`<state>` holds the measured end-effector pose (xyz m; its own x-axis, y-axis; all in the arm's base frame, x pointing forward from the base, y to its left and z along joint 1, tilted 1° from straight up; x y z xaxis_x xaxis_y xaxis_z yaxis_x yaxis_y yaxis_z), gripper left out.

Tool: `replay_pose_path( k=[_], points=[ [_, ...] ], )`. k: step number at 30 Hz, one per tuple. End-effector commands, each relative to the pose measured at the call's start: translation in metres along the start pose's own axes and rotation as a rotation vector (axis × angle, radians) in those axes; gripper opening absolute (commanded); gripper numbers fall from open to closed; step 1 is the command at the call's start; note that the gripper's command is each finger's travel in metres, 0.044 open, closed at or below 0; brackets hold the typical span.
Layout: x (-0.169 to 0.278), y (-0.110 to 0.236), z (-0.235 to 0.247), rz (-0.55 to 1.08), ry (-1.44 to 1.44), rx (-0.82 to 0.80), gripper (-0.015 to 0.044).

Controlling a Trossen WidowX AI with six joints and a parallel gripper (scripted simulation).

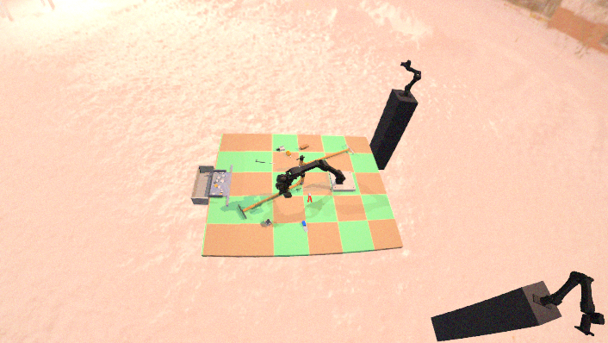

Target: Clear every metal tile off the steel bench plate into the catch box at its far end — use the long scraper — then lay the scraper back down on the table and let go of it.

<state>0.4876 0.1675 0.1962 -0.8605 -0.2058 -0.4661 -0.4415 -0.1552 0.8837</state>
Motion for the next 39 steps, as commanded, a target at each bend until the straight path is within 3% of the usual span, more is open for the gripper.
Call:
replay_pose_path(
  k=[1,29,39],
  points=[
    [0.004,-0.012,-0.001,0.004,-0.011,0.007,0.0000],
    [0.039,-0.075,-0.004,0.030,-0.051,0.015,0.0000],
    [0.039,-0.079,-0.009,0.032,-0.052,0.016,0.0000]
  ],
)
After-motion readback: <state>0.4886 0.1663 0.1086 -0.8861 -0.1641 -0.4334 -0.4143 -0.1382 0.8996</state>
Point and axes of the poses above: the point midway between the two fingers, 35 mm back from their tips, its own y axis back along the fingers, its own z axis across the jaws, x = y × z, the point moved 9 cm from there along y, back along the fingers, and after that the axes turned 8 degrees about -y, right-handed, at the moved point
